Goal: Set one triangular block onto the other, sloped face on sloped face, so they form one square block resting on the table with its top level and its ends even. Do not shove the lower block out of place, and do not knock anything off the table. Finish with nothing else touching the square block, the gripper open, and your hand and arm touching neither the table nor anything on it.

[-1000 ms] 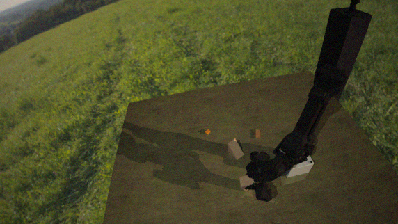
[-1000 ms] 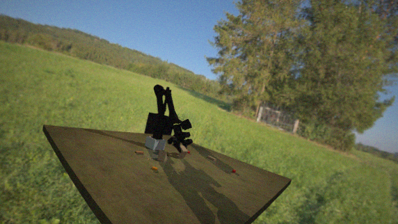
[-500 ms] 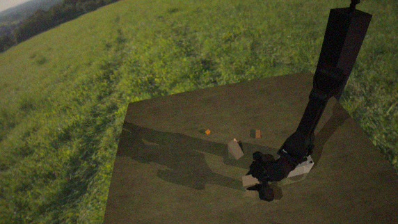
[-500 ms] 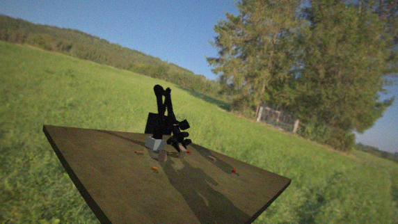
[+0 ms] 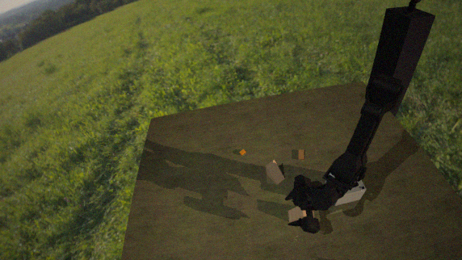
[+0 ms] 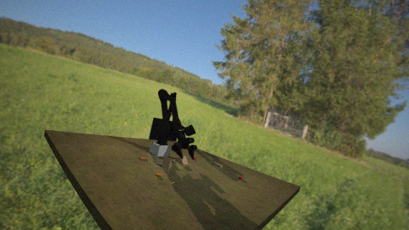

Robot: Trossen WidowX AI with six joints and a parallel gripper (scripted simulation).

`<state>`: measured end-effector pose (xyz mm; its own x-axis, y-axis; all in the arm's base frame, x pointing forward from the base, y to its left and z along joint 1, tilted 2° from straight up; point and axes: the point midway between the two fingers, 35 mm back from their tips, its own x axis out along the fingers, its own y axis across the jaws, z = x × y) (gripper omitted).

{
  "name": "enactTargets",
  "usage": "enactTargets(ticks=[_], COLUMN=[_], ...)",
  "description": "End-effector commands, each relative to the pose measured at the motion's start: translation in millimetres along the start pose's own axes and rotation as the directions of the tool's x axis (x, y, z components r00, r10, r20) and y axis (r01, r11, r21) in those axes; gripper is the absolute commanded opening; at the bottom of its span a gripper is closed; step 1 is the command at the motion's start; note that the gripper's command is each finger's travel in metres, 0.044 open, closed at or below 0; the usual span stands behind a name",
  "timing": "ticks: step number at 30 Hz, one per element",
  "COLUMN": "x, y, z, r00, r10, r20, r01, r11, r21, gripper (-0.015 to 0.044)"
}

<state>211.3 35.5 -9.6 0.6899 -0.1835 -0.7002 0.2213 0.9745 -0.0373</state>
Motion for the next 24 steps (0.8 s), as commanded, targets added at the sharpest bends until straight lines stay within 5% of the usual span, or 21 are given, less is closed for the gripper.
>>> enactTargets(ticks=[1, 10, 18, 24], x=[-5, -69, -66, -57], y=[5, 0, 2, 4], z=[12, 73, 72, 76], r00=[1.0, 1.0, 1.0, 0.966], r10=[0.008, 0.005, 0.008, -0.07], r20=[0.004, 0.008, 0.001, -0.248], r01=[-0.008, -0.005, -0.008, 0.045], r11=[1.0, 1.0, 1.0, 0.993], r21=[0.002, 0.006, 0.001, -0.105], gripper=[0.044, 0.044, 0.044, 0.044])
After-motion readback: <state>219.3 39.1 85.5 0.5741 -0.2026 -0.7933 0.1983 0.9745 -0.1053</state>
